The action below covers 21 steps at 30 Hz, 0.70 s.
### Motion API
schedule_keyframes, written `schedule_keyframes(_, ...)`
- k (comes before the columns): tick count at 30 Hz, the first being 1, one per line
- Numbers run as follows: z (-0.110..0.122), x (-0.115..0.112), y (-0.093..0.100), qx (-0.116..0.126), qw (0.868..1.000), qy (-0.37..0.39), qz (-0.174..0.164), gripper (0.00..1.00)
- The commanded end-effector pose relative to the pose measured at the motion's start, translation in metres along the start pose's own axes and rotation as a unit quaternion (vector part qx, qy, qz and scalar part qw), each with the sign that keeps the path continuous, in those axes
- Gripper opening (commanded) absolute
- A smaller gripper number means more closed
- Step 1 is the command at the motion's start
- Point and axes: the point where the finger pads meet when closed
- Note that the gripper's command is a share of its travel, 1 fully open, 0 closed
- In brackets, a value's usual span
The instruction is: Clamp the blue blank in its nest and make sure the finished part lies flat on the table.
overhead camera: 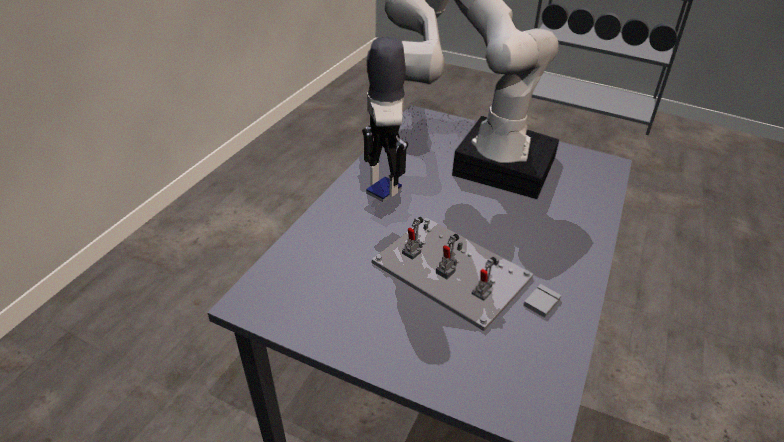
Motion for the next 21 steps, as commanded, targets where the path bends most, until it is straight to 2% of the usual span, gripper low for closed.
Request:
schedule_keyframes(1,-0.001,-0.004,-0.003,0.0,1.0,-0.006,0.004,0.0)
schedule_keyframes(21,-0.005,-0.022,-0.015,0.0,1.0,-0.006,0.004,0.0)
Point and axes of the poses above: the point where the finger pads meet when closed, its own y axis back along the fingers, its own z axis across the jaws, x = y × z, and after that the axes turned 11 degrees about y, right-handed
